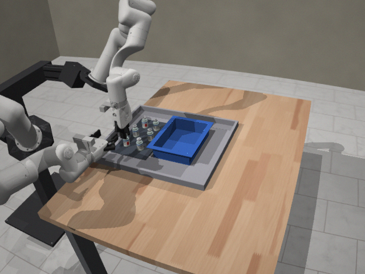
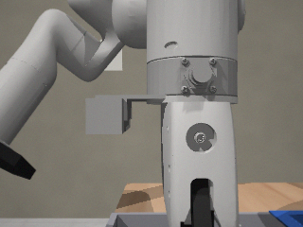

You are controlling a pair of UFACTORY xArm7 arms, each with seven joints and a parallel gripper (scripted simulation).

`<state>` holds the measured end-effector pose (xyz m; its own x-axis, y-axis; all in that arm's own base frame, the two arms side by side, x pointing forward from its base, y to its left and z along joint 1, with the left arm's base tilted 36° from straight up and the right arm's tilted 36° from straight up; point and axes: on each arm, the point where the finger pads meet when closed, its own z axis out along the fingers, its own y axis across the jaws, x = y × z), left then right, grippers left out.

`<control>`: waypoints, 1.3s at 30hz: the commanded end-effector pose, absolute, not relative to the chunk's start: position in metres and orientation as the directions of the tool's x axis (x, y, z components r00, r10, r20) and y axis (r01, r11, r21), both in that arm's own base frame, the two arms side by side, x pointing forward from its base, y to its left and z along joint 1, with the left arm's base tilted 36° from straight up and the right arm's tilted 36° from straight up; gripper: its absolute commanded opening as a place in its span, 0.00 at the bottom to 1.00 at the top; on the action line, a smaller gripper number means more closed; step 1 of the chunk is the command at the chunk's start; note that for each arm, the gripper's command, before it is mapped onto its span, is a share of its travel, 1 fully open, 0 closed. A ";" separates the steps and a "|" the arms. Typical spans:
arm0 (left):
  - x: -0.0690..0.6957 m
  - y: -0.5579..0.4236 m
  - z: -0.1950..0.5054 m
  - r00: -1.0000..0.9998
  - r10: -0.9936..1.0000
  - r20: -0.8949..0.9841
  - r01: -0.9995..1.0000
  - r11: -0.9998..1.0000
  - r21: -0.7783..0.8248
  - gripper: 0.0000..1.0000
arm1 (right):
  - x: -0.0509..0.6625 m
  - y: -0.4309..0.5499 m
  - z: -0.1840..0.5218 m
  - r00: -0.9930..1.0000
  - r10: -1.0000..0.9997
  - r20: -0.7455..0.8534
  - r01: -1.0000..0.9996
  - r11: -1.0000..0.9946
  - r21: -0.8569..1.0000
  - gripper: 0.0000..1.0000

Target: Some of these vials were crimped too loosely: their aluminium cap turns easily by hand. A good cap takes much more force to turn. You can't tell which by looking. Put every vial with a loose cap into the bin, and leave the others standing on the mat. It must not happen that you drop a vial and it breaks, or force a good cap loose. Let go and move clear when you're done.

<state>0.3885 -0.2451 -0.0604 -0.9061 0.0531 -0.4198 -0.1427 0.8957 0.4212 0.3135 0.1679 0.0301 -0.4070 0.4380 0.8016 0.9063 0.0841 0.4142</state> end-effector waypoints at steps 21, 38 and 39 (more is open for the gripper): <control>0.388 -0.248 -0.060 -0.905 0.054 -0.421 -0.140 0.898 0.418 0.24 | 0.313 0.169 0.031 -0.409 0.436 0.802 0.906 0.087 0.415 1.00; 0.388 -0.248 -0.060 -0.905 0.054 -0.421 -0.140 0.898 0.418 0.22 | 0.313 0.169 0.031 -0.409 0.436 0.802 0.906 0.087 0.415 1.00; 0.388 -0.248 -0.060 -0.905 0.054 -0.421 -0.140 0.898 0.418 0.22 | 0.313 0.169 0.031 -0.409 0.436 0.802 0.906 0.087 0.415 1.00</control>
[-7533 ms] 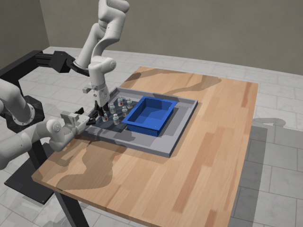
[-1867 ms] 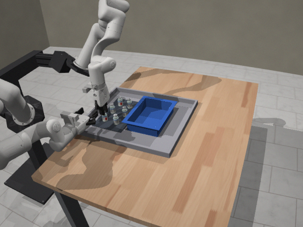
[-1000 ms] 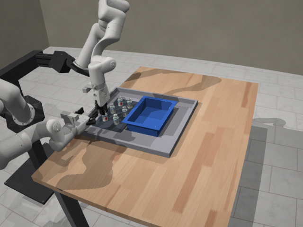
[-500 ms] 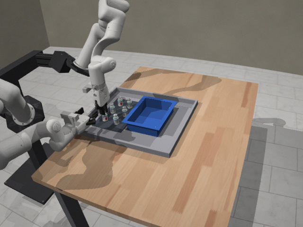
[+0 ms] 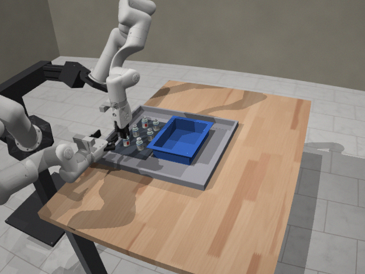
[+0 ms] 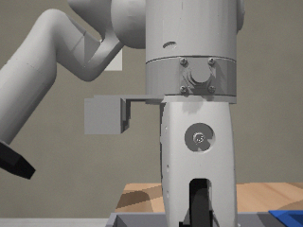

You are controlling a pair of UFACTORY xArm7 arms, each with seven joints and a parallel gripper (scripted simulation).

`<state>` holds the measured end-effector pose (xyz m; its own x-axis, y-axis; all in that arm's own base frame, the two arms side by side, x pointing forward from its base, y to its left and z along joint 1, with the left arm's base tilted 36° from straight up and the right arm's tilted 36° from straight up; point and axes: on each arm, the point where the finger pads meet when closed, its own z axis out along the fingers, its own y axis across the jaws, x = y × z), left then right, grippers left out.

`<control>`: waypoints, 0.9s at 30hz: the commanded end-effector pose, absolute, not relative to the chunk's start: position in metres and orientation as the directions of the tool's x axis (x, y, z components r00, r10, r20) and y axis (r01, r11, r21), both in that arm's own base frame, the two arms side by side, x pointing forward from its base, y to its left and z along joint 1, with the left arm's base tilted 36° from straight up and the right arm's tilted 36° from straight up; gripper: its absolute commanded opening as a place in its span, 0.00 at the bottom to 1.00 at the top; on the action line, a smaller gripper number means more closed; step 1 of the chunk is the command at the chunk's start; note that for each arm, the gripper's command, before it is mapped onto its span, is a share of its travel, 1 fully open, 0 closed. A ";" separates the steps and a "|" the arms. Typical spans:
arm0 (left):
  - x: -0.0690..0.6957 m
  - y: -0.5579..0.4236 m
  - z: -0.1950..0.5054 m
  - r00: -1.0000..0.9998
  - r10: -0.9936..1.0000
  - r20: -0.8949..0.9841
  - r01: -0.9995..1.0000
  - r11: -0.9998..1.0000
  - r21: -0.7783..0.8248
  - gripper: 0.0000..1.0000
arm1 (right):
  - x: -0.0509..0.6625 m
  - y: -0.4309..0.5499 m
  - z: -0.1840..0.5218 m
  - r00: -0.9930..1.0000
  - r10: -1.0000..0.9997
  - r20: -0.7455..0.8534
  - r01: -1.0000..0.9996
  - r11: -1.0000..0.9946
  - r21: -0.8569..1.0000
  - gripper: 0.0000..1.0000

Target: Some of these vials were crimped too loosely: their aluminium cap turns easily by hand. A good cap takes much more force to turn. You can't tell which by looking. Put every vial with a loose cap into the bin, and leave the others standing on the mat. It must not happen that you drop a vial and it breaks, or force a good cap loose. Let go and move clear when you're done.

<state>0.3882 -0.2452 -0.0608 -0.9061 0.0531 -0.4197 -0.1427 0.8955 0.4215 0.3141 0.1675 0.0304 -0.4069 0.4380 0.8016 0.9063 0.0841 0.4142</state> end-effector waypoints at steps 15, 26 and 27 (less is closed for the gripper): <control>0.388 -0.248 -0.060 -0.905 0.054 -0.421 -0.140 0.898 0.418 0.20 | 0.313 0.169 0.031 -0.409 0.436 0.802 0.906 0.087 0.415 1.00; 0.388 -0.247 -0.060 -0.905 0.054 -0.421 -0.140 0.898 0.418 0.20 | 0.313 0.169 0.031 -0.409 0.436 0.802 0.906 0.087 0.415 1.00; 0.388 -0.247 -0.060 -0.905 0.054 -0.421 -0.140 0.898 0.418 0.20 | 0.313 0.169 0.031 -0.409 0.436 0.802 0.906 0.087 0.415 1.00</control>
